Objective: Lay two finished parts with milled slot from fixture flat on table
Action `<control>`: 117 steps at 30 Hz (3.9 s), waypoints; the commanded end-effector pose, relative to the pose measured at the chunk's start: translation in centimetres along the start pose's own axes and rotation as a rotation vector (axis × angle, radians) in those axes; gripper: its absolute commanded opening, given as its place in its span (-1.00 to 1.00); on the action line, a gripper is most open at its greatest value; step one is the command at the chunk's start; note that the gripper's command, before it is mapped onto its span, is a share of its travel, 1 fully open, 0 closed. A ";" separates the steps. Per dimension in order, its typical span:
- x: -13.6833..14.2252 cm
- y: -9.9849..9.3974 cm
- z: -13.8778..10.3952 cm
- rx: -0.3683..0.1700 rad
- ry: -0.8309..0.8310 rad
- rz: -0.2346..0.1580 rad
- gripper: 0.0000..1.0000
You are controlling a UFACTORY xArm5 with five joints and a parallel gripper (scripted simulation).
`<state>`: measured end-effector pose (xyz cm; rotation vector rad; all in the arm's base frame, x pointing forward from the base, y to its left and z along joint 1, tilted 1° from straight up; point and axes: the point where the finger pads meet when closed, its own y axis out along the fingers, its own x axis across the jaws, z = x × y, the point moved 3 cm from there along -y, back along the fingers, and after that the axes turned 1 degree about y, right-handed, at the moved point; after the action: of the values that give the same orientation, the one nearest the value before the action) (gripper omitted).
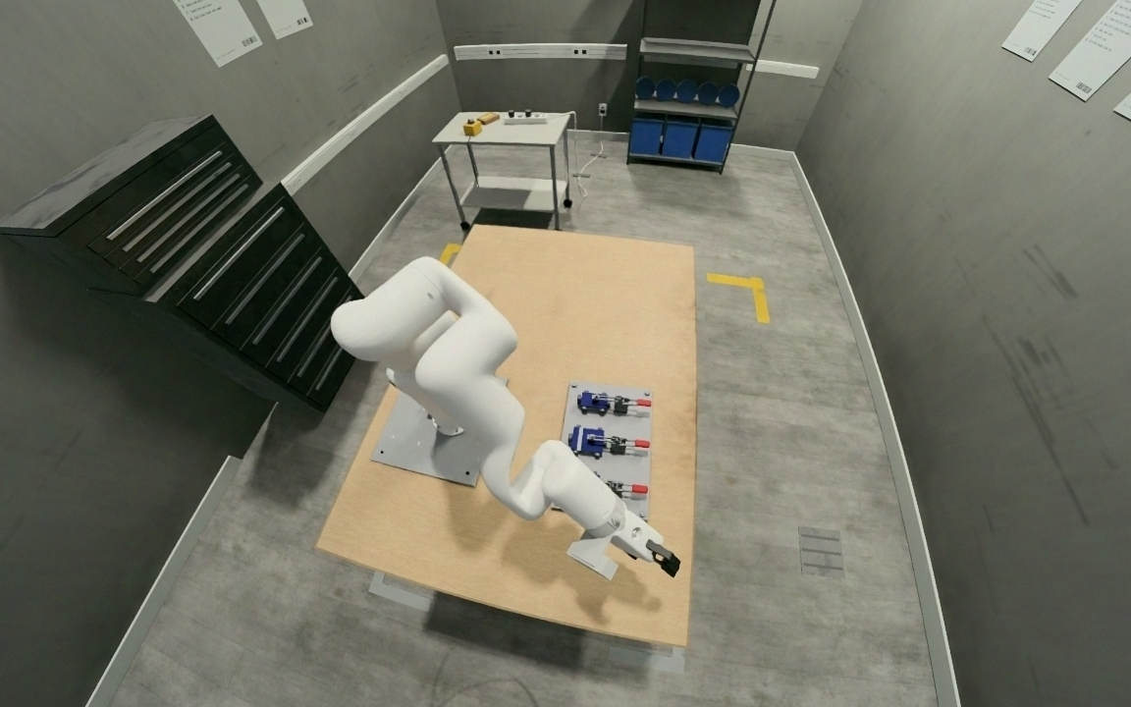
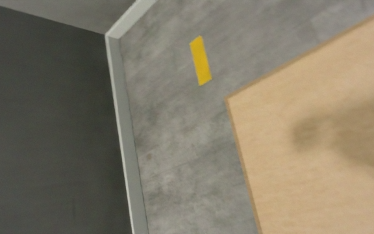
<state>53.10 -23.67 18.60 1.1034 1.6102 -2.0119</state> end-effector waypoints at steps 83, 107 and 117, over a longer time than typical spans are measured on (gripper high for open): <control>8.3 -17.2 -6.5 0.430 1.100 -0.772 -1.00; 8.3 -17.2 -6.5 0.430 1.100 -0.772 -1.00; 8.3 -17.2 -6.5 0.430 1.100 -0.772 1.00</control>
<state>38.38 -10.74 23.47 2.3057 2.4439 -2.4510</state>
